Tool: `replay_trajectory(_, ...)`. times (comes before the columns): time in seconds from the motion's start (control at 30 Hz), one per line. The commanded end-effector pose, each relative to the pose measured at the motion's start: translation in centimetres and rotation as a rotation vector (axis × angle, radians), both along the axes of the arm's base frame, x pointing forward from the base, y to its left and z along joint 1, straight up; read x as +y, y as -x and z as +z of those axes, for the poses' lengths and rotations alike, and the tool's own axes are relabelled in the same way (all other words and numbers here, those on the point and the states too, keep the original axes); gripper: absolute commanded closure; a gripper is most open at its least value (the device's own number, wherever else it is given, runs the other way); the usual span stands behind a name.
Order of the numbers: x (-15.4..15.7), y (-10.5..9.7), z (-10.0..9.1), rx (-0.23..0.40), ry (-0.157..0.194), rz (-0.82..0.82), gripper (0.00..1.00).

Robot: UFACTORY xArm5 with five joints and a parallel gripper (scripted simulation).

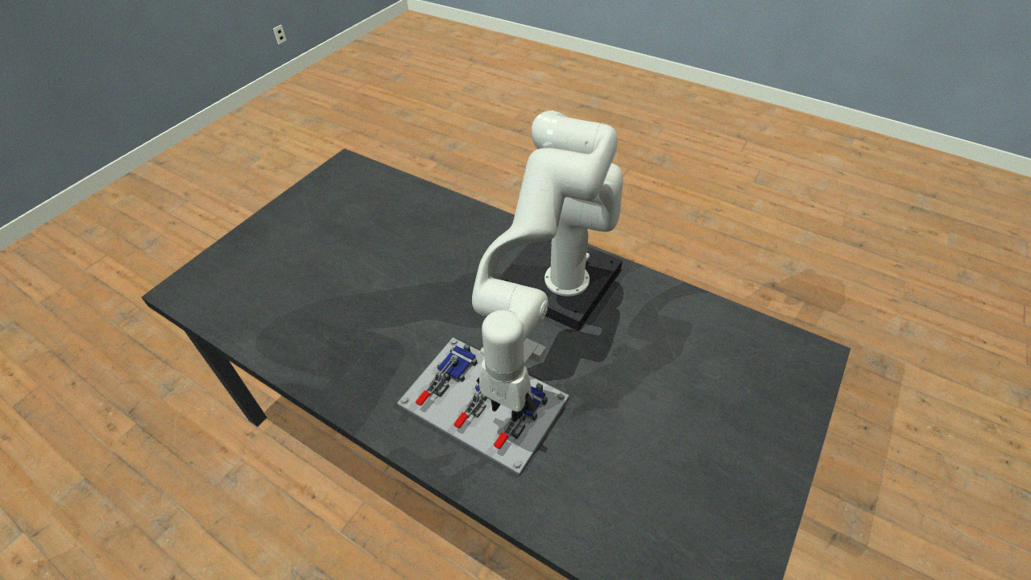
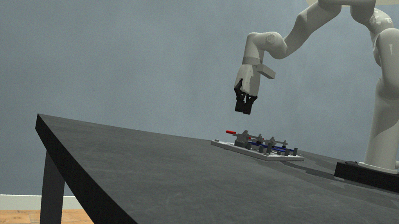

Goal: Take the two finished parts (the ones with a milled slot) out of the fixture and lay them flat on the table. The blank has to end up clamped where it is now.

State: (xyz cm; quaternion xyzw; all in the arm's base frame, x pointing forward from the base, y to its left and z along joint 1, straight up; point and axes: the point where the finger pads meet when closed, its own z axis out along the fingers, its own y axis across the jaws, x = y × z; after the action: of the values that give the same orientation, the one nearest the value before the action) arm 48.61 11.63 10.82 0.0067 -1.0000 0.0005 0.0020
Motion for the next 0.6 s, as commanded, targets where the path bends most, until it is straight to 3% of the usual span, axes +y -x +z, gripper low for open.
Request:
replay_trajectory(0.0,0.1,-1.5,0.1,0.003,0.001,0.000,0.52)
replay_trajectory(0.2,0.1,-2.9,0.1,0.003,0.001,0.000,0.52)
replay_trajectory(0.57,0.1,-3.1,-0.1,0.003,0.001,0.000,0.52)
